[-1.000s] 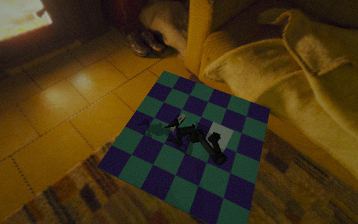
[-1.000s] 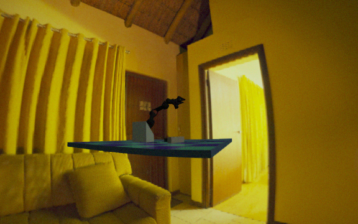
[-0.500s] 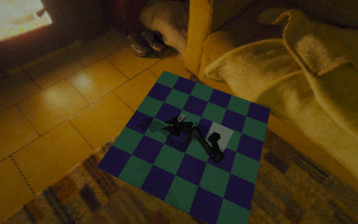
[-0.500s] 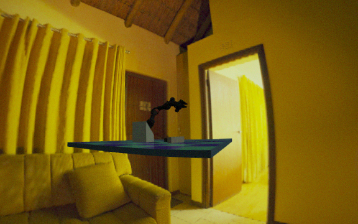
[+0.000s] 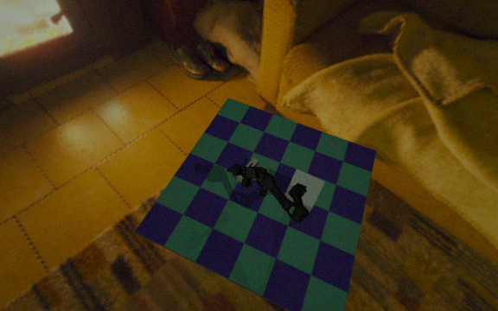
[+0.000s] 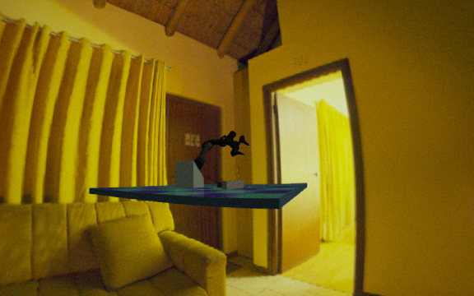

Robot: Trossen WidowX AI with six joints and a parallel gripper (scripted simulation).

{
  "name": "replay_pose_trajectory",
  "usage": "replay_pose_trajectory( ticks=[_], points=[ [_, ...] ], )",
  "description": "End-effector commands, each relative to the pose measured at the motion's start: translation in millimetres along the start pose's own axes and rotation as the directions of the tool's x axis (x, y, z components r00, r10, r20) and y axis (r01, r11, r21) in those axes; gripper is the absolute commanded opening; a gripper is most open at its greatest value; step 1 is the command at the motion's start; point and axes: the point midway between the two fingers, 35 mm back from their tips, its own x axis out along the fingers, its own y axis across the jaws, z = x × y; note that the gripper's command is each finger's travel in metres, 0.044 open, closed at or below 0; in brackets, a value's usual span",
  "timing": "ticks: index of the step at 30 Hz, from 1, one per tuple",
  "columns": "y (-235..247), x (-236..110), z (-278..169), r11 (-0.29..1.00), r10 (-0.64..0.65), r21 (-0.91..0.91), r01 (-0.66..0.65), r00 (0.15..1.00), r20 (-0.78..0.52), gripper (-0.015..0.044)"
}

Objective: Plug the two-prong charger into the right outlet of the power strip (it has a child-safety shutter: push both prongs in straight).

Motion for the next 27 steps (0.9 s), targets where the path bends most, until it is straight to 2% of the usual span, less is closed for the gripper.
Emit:
replay_pose_trajectory(
  ticks=[1, 8, 15, 21, 27],
  points=[
    [30, 7, -5, 0.977, 0.107, 0.185, -0.104, 0.994, -0.004, 0.044],
    [77, 11, -7, 0.85, 0.276, 0.463, -0.251, 0.961, 0.014, 0.044],
    [125, 10, -3, 0.62, 0.443, 0.701, -0.353, 0.894, 0.058, 0.044],
    [164, 2, 6, 0.371, 0.571, 0.849, -0.377, 0.813, 0.111, 0.044],
    [199, -11, 18, 0.106, 0.679, 0.937, -0.333, 0.713, 0.176, 0.044]
  ],
)
